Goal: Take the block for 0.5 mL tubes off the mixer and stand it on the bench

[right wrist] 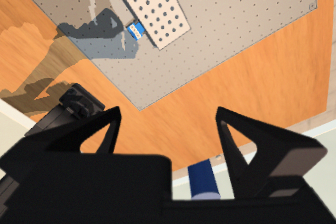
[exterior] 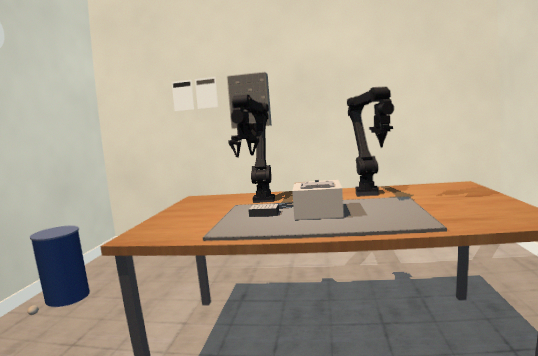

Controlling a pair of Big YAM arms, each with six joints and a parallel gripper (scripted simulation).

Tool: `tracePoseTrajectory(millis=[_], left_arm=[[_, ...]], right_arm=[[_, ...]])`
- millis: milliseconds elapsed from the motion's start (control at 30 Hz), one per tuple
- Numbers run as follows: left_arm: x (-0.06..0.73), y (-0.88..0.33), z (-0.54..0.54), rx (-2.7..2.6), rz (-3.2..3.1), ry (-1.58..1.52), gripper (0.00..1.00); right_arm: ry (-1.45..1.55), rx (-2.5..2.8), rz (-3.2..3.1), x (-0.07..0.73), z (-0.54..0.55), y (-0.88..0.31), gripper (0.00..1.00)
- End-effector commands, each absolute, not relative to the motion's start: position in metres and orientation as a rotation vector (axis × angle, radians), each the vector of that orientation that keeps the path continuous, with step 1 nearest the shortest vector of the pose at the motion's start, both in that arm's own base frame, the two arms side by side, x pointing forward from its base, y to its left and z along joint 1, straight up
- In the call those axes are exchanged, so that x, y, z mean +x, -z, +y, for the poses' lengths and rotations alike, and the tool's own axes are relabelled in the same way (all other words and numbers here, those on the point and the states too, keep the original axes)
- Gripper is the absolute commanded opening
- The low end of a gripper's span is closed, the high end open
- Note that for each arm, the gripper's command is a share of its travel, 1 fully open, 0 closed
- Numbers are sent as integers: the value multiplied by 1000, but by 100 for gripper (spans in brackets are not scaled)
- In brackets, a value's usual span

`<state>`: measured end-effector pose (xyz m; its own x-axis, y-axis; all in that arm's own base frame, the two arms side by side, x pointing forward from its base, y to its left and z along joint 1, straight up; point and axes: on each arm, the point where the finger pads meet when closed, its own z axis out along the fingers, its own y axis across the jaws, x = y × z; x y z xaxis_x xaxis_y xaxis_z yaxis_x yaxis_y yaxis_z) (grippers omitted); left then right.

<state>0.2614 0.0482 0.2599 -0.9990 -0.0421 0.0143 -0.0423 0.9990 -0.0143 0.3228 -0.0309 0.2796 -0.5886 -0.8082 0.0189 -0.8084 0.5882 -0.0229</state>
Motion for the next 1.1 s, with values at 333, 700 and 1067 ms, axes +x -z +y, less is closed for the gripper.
tracePoseTrajectory(millis=[333, 700, 1067], left_arm=[[262, -262, 52, 88, -3140, -20, 0], [264, -264, 52, 88, -3146, -19, 0], [272, -279, 54, 88, -3183, -9, 0]], right_arm=[[-43, 1017, -2978, 310, -42, -287, 100], [-65, 757, -3075, 298, -61, -294, 100], [-64, 429, -3158, 315, -51, -297, 100]])
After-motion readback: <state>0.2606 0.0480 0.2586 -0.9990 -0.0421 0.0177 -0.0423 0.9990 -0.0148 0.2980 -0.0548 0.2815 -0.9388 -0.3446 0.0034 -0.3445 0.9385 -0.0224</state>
